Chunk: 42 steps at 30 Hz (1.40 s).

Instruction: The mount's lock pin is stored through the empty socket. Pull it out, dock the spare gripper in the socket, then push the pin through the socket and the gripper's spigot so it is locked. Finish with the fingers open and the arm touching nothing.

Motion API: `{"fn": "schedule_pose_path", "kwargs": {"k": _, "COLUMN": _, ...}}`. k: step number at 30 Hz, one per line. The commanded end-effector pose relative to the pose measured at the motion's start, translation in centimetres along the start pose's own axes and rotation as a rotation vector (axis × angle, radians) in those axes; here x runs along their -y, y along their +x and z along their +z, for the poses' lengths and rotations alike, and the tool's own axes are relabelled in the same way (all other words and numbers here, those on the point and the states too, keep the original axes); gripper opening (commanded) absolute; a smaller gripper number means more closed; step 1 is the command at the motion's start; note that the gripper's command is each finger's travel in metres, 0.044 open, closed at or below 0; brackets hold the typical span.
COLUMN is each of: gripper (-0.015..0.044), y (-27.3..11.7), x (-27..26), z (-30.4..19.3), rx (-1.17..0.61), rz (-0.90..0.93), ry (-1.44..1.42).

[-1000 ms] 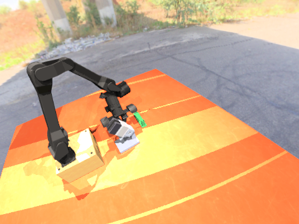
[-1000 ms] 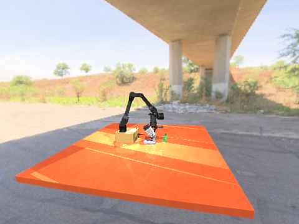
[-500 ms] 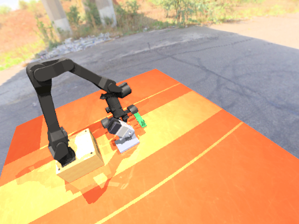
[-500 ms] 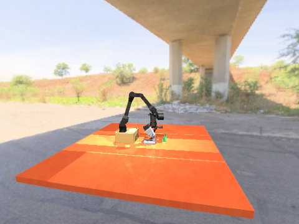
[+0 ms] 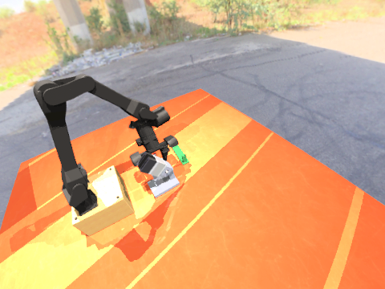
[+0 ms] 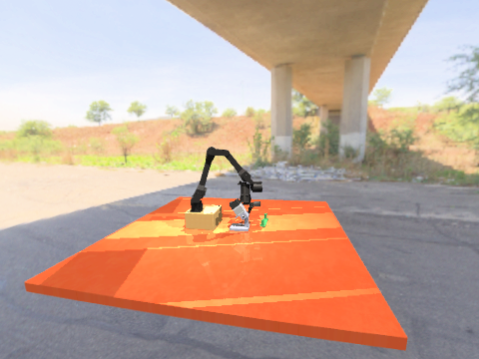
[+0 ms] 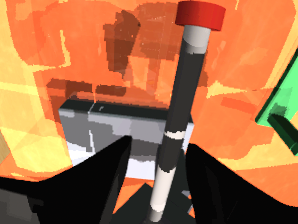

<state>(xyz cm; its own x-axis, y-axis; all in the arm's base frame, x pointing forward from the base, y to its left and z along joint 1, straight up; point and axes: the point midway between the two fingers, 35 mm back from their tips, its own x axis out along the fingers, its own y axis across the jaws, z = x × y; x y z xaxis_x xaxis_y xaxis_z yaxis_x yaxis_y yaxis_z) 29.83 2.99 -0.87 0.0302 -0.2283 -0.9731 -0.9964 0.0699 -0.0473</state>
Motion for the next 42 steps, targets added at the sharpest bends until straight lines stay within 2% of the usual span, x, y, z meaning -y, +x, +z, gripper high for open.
{"fn": "schedule_pose_path", "kwargs": {"k": 1, "gripper": 0.02, "y": 0.0, "x": 0.0, "z": 0.0, "rx": 0.0, "rz": 0.0, "ry": 0.0}}
{"fn": "schedule_pose_path", "kwargs": {"k": 41, "gripper": 0.02, "y": -9.2, "x": -0.2, "z": 3.8, "rx": -0.013, "rz": 0.016, "ry": -0.039}}
{"fn": "schedule_pose_path", "kwargs": {"k": 42, "gripper": 0.0226, "y": -8.5, "x": -0.3, "z": 3.5, "rx": -0.015, "rz": 0.017, "ry": -0.041}}
